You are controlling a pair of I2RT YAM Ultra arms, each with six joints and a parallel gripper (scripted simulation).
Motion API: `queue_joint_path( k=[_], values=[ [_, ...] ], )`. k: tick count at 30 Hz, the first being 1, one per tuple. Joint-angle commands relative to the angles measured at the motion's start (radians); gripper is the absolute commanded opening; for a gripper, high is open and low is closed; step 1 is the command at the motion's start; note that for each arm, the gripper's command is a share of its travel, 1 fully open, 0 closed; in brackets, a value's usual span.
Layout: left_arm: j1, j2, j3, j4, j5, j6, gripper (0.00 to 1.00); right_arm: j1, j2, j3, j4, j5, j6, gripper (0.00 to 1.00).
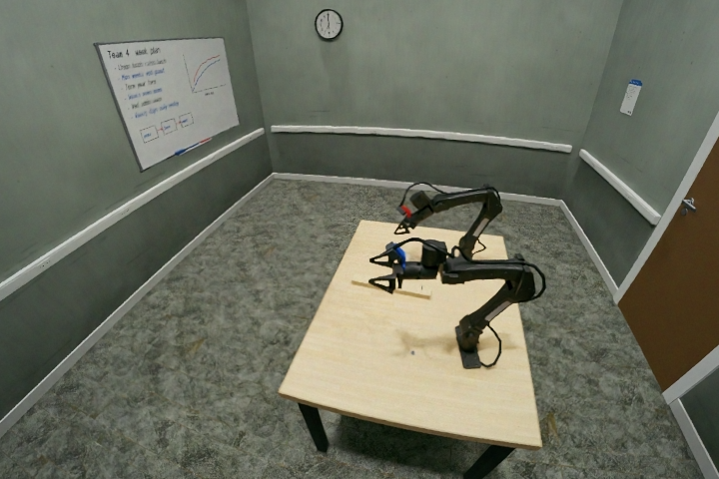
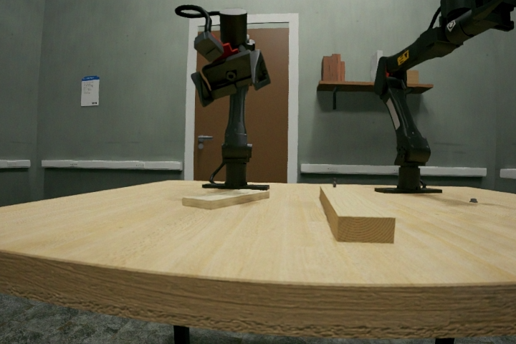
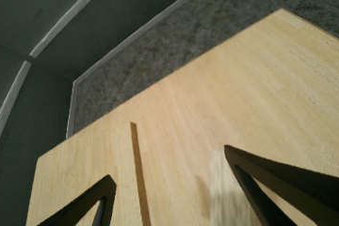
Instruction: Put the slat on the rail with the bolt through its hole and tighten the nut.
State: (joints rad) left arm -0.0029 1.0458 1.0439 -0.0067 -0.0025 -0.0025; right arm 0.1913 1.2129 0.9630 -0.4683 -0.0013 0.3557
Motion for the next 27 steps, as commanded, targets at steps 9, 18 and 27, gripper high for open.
queue_joint_path(
  k=[9,18,27],
  values=[
    [0.003,-0.001,0.008,0.011,0.002,0.002,1.00,0.052,0.036,-0.017,-0.140,0.007,0.110,1.00],
    [0.003,-0.001,0.008,0.011,0.002,0.002,1.00,0.086,0.059,-0.022,-0.222,0.006,0.177,1.00],
    [0.003,-0.001,0.008,0.011,0.002,0.002,1.00,0.131,0.102,-0.048,-0.340,0.008,0.263,1.00]
  ],
)
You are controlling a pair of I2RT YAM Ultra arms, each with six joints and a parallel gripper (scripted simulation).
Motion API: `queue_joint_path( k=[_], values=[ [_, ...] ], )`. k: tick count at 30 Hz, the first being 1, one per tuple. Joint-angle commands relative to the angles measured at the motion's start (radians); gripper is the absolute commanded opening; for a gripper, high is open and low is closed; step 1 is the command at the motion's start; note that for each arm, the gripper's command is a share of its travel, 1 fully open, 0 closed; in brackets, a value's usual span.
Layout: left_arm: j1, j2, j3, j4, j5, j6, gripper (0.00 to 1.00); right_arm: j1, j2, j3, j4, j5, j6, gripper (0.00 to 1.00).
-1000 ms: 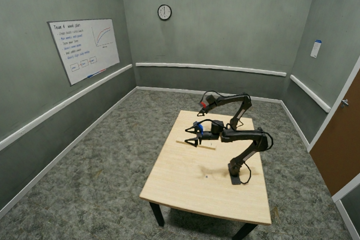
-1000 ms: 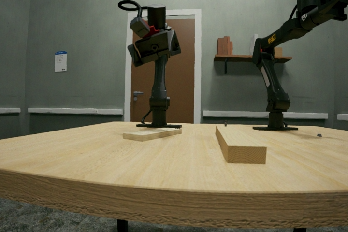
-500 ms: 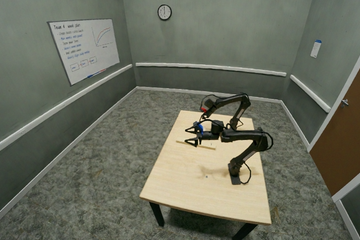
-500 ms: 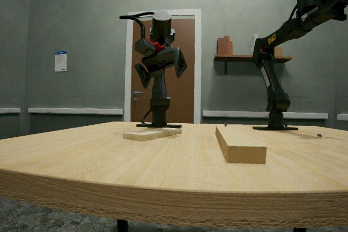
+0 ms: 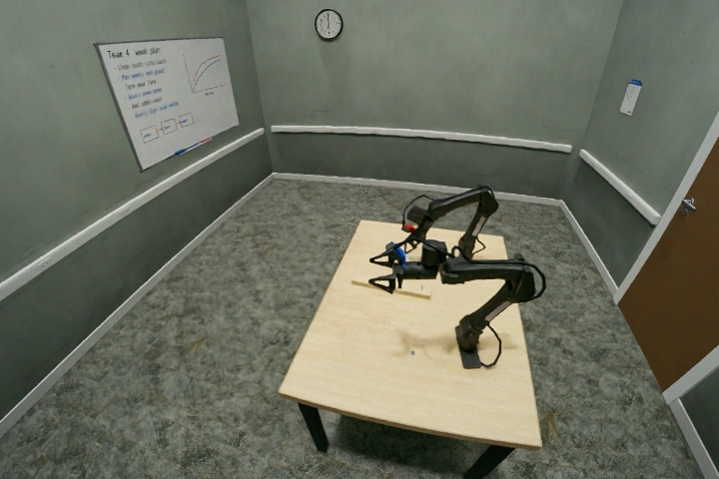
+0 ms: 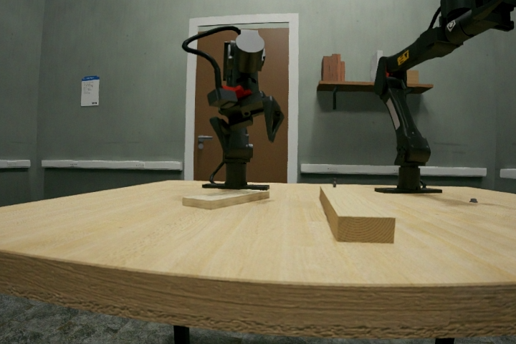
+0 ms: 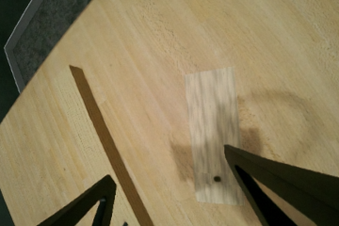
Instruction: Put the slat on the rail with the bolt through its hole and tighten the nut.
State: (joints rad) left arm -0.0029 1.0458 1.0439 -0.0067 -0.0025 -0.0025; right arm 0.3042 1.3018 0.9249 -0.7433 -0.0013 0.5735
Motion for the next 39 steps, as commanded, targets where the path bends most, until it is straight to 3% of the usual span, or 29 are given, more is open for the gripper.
queue_joint_path(
  k=[1,21,39],
  values=[
    [0.003,-0.001,0.008,0.011,0.002,0.002,1.00,0.023,0.018,-0.012,-0.077,0.008,0.055,1.00],
    [0.003,-0.001,0.008,0.011,0.002,0.002,1.00,0.117,0.098,-0.048,-0.315,0.009,0.238,1.00],
    [0.003,-0.001,0.008,0.011,0.002,0.002,1.00,0.121,0.098,-0.061,-0.284,0.006,0.246,1.00]
  ],
)
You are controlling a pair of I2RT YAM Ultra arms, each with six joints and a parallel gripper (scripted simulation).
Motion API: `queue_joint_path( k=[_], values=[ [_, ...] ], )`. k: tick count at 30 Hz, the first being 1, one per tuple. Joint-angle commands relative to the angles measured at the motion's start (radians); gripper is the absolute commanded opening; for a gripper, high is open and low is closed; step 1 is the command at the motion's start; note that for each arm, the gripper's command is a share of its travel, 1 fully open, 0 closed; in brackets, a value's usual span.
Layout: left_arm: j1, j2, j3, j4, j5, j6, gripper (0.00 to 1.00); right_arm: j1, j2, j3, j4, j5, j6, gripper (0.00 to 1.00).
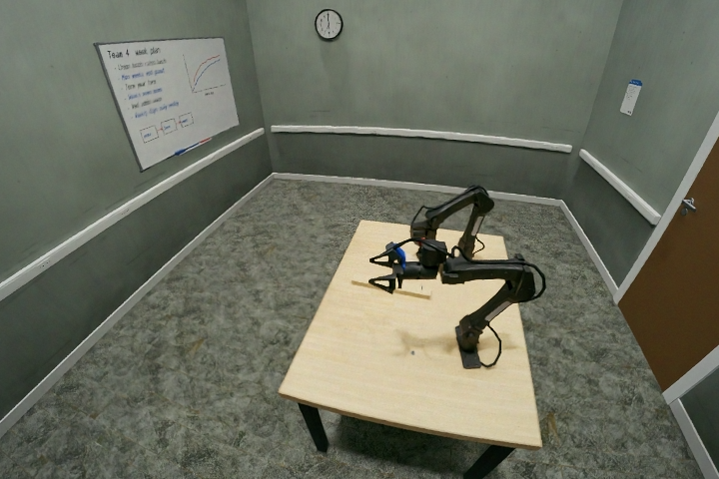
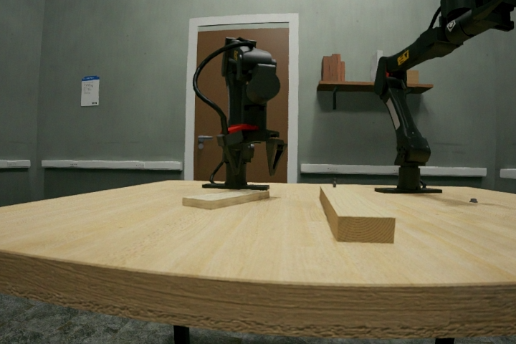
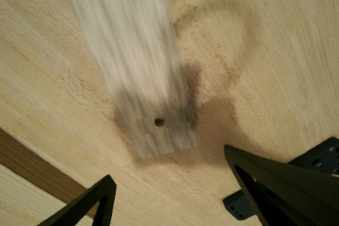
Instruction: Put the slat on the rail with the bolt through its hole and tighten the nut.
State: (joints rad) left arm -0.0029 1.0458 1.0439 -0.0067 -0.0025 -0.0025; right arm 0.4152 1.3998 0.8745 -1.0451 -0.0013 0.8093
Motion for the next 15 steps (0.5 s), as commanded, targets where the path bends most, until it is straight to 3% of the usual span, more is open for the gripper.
queue_joint_path(
  k=[1,15],
  values=[
    [0.003,-0.001,0.008,0.011,0.002,0.002,1.00,0.010,0.000,-0.011,0.018,0.006,0.011,1.00],
    [0.003,-0.001,0.008,0.011,0.002,0.002,1.00,0.010,0.029,-0.061,0.095,0.005,0.010,1.00]
  ],
)
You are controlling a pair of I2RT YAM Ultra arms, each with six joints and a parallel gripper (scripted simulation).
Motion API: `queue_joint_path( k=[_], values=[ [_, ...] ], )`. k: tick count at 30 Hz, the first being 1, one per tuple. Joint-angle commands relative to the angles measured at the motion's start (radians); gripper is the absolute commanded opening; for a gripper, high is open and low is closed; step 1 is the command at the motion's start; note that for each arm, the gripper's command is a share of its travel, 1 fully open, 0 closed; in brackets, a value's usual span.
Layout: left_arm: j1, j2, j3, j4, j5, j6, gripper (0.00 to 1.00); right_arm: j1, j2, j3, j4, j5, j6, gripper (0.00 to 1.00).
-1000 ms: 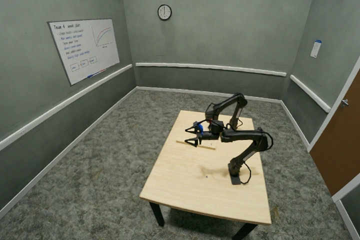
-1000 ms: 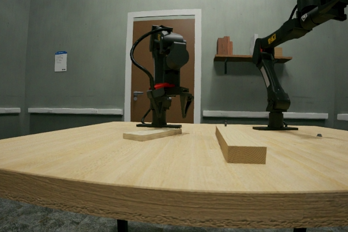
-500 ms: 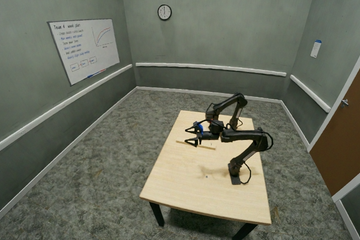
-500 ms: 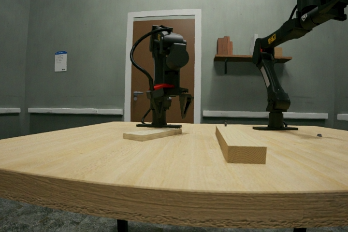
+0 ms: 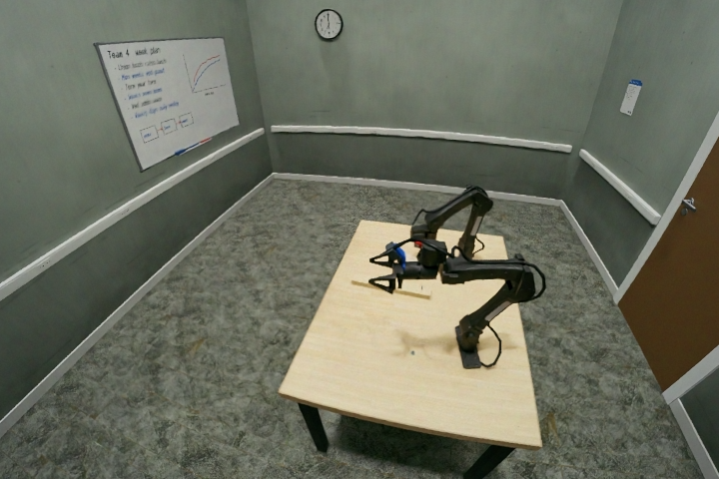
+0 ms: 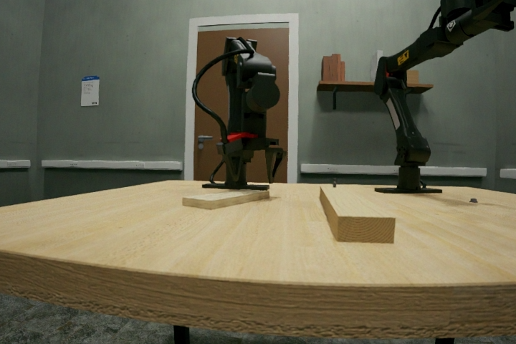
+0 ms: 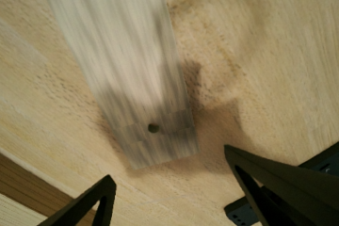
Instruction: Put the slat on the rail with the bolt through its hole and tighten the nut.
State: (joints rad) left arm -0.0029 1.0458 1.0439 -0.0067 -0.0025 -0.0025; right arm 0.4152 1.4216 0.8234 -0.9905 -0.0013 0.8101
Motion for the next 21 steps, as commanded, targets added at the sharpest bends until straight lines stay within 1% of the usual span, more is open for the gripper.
queue_joint_path(
  k=[1,21],
  values=[
    [0.003,-0.001,0.008,0.011,0.002,0.002,1.00,0.010,0.010,-0.014,0.047,0.005,0.009,1.00],
    [0.003,-0.001,0.008,0.011,0.002,0.002,1.00,0.010,0.047,-0.077,0.145,0.005,0.009,1.00]
  ],
)
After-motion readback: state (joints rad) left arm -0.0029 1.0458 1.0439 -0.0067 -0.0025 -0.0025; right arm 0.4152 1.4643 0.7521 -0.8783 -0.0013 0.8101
